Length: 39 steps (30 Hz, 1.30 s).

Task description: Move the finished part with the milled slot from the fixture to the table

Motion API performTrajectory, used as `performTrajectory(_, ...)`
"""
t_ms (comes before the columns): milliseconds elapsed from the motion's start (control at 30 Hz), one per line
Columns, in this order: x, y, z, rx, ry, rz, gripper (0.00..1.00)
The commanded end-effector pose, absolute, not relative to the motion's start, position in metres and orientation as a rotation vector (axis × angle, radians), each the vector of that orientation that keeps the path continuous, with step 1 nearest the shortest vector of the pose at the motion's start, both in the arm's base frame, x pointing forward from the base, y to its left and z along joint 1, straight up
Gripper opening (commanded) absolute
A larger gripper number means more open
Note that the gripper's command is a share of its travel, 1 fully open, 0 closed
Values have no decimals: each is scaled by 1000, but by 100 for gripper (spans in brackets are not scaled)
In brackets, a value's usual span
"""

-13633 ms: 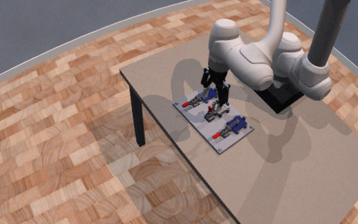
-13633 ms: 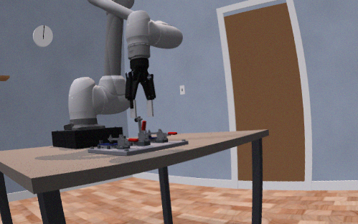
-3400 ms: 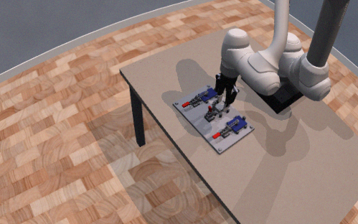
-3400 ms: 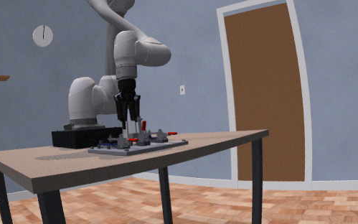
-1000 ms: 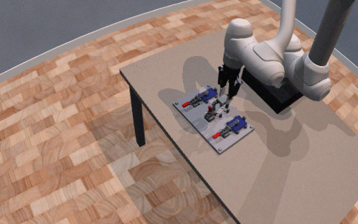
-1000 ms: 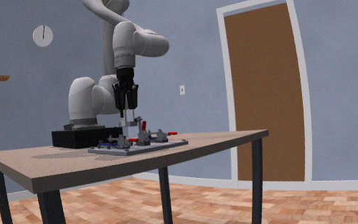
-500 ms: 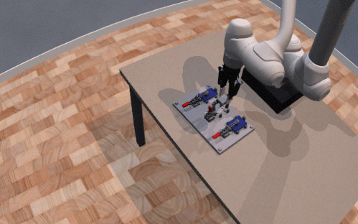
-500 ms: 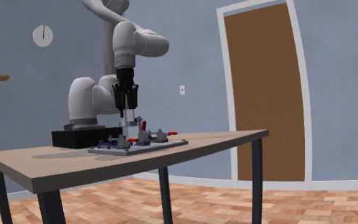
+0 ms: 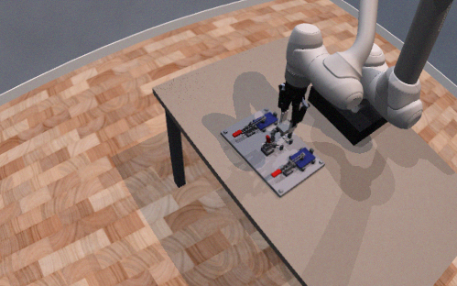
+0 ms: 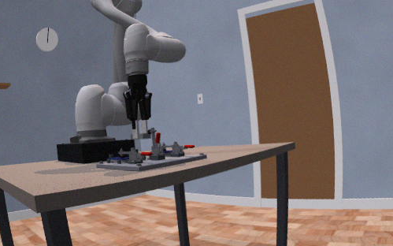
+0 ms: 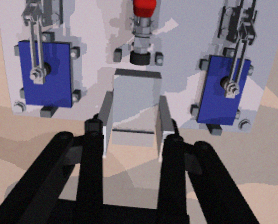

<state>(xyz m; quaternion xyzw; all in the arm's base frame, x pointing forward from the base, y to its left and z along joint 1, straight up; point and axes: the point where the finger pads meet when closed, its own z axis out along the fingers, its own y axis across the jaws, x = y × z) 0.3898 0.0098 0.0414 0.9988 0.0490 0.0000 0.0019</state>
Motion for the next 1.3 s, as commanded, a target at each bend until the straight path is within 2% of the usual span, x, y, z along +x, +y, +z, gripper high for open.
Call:
performTrajectory(0, 390, 10, 41, 3134, 154, 0, 0)
performTrajectory(633, 389, 17, 41, 3134, 154, 0, 0)
performTrajectory(1267, 385, 62, 41, 3134, 154, 0, 0)
